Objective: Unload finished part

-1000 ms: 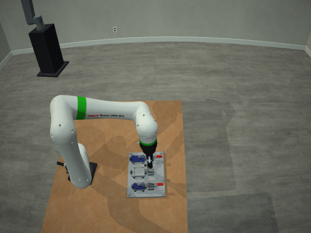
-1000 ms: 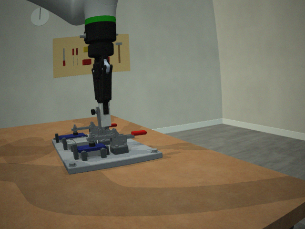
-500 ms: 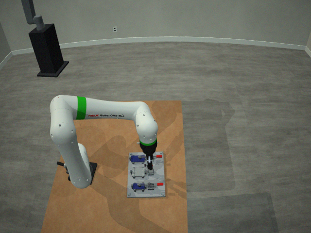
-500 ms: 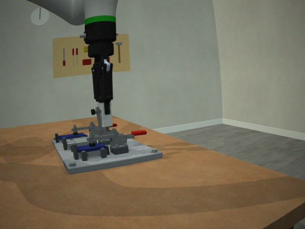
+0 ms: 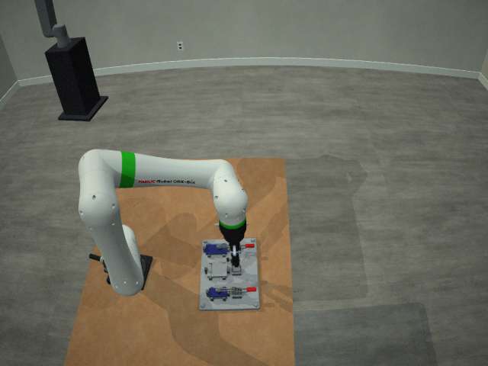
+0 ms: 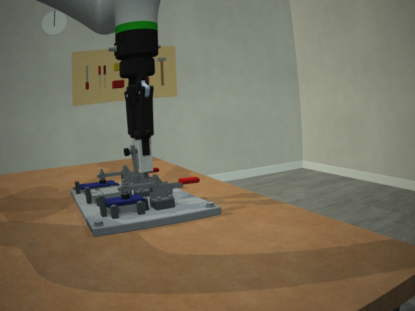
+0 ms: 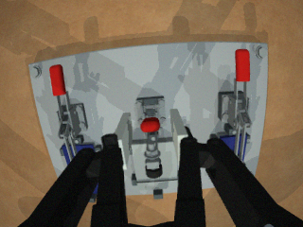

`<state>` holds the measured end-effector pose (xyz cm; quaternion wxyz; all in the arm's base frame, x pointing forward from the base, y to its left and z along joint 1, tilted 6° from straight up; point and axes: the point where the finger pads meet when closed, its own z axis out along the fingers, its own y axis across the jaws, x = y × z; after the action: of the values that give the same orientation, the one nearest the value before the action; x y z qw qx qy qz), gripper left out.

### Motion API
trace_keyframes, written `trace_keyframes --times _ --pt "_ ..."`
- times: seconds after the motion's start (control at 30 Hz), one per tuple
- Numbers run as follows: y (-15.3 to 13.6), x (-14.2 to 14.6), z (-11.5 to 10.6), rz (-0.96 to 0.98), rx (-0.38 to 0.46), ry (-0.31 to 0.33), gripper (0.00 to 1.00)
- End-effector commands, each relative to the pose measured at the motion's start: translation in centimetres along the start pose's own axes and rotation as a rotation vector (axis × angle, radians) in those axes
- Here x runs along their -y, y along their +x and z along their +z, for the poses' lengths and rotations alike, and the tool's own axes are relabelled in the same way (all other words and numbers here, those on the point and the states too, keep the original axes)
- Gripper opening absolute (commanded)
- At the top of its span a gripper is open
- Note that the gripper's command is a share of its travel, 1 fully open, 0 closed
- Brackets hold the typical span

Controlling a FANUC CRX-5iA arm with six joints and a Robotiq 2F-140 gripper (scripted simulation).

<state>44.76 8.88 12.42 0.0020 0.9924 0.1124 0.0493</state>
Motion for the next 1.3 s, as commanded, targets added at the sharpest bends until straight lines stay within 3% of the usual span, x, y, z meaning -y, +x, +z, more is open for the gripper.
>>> trace_keyframes --times 0.0,0.4,0.9,1.27 --pt "0.0 0.0 0.0 0.000 0.000 0.000 0.28" --pt "0.0 0.0 -0.3 0.000 0.000 0.000 0.28" --pt "0.0 0.0 -4.2 0.000 0.000 0.000 0.28" --pt "0.0 0.0 -5.0 0.000 0.000 0.000 0.28"
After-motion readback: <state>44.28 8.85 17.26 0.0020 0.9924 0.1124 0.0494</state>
